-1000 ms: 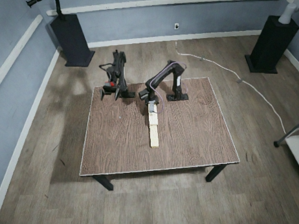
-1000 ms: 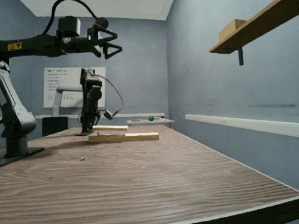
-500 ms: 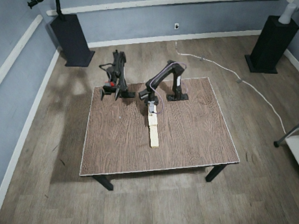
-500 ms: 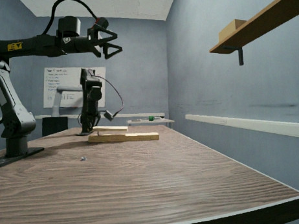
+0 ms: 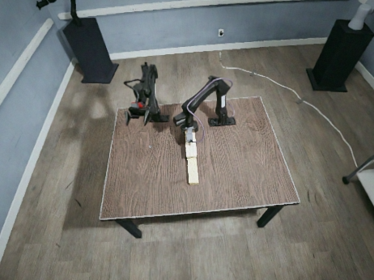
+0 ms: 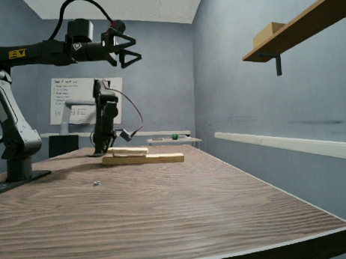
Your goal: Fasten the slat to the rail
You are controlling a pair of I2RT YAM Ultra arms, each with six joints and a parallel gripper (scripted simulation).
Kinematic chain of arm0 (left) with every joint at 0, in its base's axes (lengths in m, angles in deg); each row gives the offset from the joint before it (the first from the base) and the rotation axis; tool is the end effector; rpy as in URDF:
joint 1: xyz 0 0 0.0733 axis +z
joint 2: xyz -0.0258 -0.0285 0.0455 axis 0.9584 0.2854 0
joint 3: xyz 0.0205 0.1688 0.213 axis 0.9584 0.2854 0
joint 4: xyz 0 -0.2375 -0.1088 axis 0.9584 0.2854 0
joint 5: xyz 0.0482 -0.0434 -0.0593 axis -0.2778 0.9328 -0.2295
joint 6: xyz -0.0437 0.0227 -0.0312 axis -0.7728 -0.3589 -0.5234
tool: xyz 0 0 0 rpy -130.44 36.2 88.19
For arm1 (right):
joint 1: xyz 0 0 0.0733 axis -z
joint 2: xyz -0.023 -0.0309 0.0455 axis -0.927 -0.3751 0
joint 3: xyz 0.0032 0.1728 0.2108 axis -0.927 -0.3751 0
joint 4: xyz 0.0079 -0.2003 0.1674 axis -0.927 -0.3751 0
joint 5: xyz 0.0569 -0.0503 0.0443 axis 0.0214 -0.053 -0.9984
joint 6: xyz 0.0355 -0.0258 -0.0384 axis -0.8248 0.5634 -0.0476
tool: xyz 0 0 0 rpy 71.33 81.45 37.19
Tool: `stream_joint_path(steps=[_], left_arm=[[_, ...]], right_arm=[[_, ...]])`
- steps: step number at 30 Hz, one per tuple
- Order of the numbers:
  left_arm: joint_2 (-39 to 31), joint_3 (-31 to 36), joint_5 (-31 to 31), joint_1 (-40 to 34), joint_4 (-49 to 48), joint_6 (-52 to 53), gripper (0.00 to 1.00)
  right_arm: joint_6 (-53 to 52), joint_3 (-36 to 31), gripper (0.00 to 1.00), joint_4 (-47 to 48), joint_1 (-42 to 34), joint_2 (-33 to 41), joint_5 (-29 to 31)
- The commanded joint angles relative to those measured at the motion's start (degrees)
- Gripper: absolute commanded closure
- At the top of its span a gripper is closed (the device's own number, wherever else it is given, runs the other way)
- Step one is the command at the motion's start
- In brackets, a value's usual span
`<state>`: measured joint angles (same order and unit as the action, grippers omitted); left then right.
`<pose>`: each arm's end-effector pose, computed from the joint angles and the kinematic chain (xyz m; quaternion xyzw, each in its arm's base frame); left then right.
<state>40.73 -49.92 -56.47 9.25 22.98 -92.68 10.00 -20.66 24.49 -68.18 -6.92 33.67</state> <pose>0.1229 -0.2534 0.1985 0.0023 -0.9999 -0.0003 0.0099 0.2447 0.0018 0.4085 -0.0013 0.7060 0.0003 0.7083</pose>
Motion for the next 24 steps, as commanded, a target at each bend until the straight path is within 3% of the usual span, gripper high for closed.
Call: stream_joint_path(steps=[1, 24], left_arm=[[-0.36, -0.53, -1.00, 0.11, -0.88, -0.22, 0.28], [0.38, 0.98, -1.00, 0.10, -2.64, -0.13, 0.28]], right_arm=[[-0.08, 0.15, 0.00, 0.32, 0.21, 0.03, -0.07], [-0.08, 0.15, 0.00, 0.32, 0.21, 0.03, -0.07]])
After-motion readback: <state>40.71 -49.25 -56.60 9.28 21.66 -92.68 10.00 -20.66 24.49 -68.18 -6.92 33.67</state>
